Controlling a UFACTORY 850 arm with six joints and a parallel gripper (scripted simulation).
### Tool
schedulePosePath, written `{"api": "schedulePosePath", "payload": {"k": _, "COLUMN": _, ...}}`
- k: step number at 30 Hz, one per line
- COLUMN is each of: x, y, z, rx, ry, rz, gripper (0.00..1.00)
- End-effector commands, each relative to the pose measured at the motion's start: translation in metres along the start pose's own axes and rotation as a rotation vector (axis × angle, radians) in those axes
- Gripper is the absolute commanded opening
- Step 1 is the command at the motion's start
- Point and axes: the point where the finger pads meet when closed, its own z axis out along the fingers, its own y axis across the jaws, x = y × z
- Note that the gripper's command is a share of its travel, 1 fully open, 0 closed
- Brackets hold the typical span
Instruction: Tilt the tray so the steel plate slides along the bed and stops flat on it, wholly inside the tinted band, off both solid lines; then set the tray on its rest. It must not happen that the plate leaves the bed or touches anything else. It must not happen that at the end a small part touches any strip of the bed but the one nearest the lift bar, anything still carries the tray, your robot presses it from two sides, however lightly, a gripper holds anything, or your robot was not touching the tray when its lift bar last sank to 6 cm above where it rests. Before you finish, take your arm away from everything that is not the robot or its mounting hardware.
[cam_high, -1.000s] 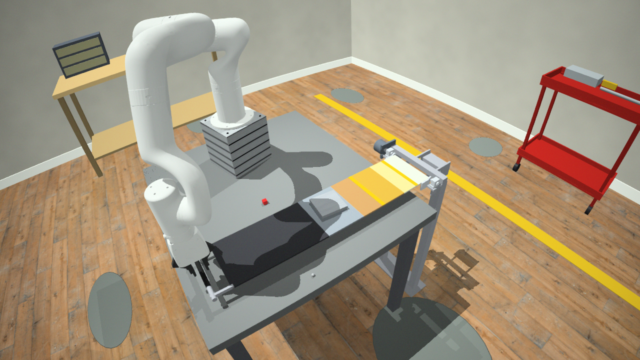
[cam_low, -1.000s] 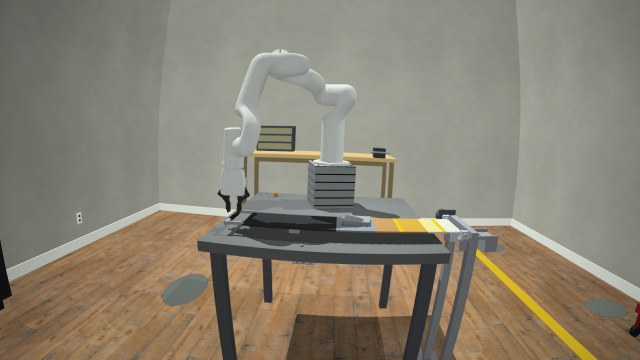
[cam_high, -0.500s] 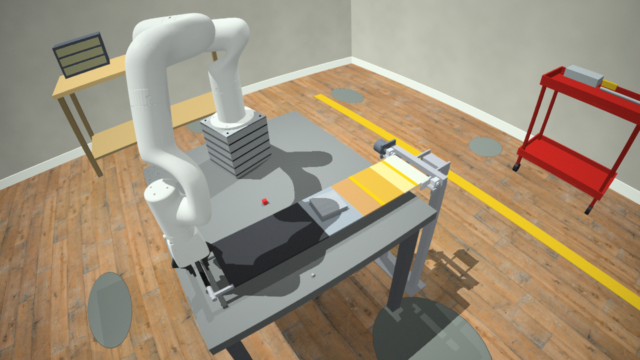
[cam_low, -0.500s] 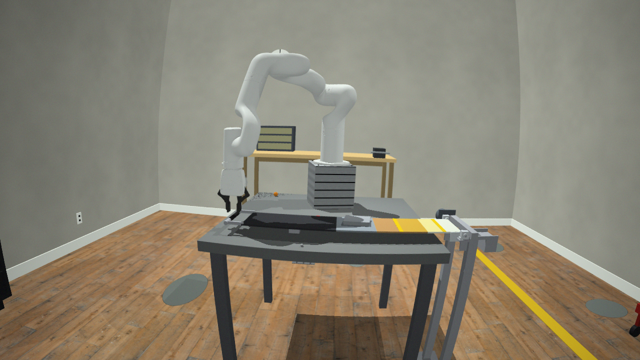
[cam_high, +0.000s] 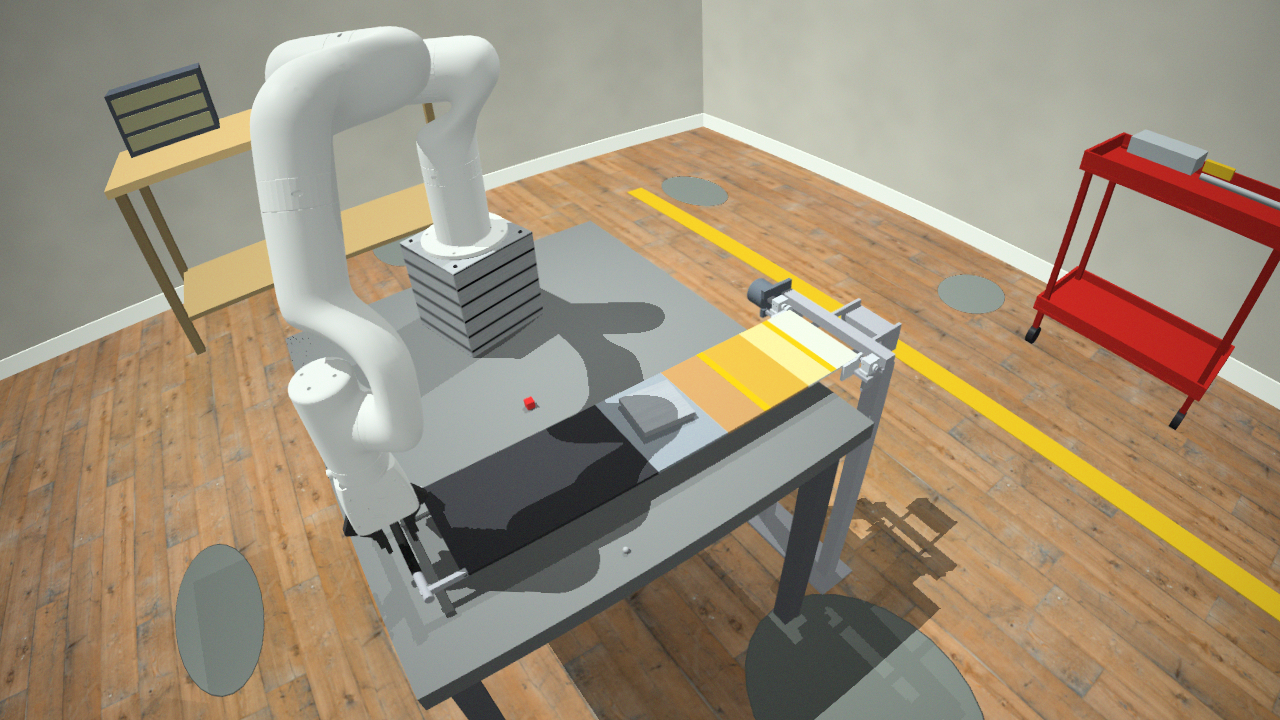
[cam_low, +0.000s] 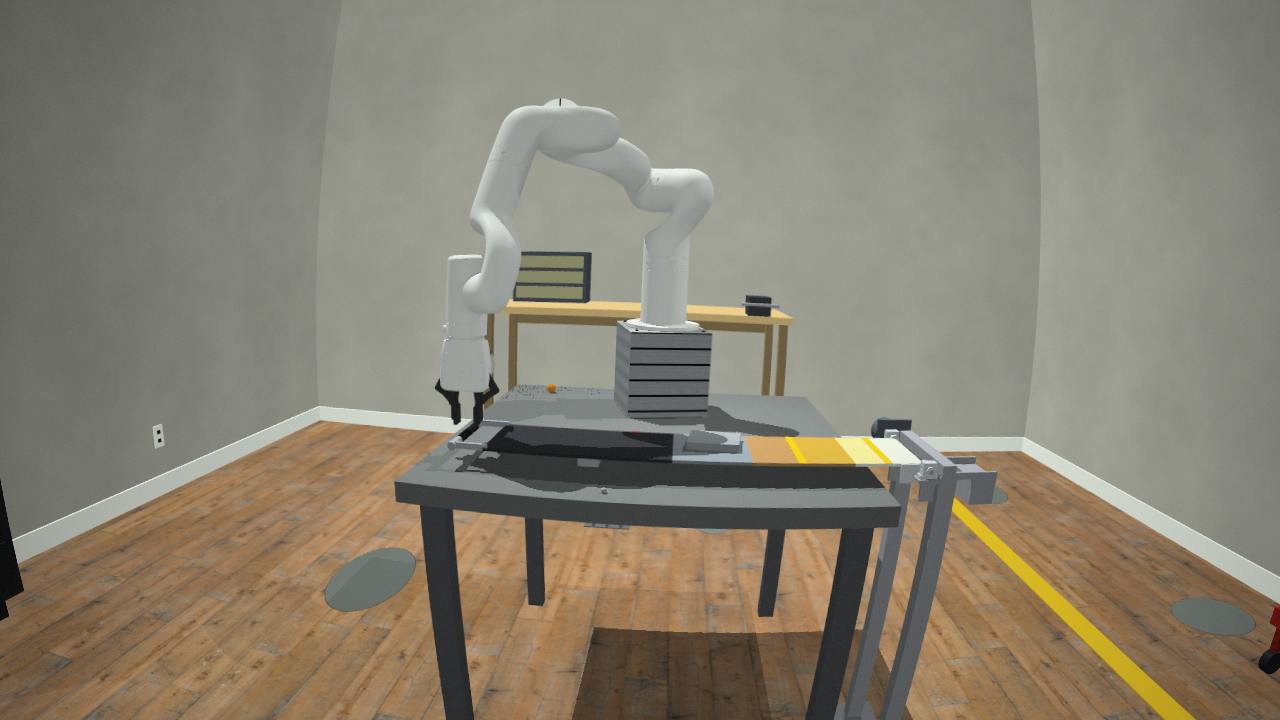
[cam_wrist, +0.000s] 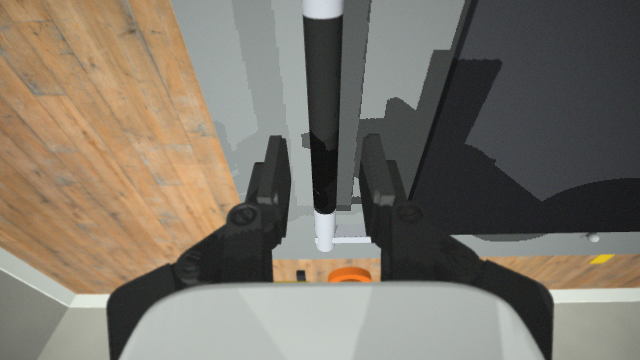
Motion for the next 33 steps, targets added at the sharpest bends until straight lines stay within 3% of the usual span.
{"api": "schedulePosePath", "payload": {"k": 1, "x": -0.001, "y": -0.001, "z": -0.001, "rx": 0.001, "ry": -0.002, "rz": 0.0, "gripper": 0.4}}
{"api": "schedulePosePath", "payload": {"k": 16, "x": -0.001, "y": -0.001, "z": 0.003, "rx": 0.001, "ry": -0.002, "rz": 0.0, "gripper": 0.4}}
{"api": "schedulePosePath", "payload": {"k": 33, "x": -0.001, "y": -0.001, "z": 0.028, "rx": 0.001, "ry": -0.002, "rz": 0.0, "gripper": 0.4}}
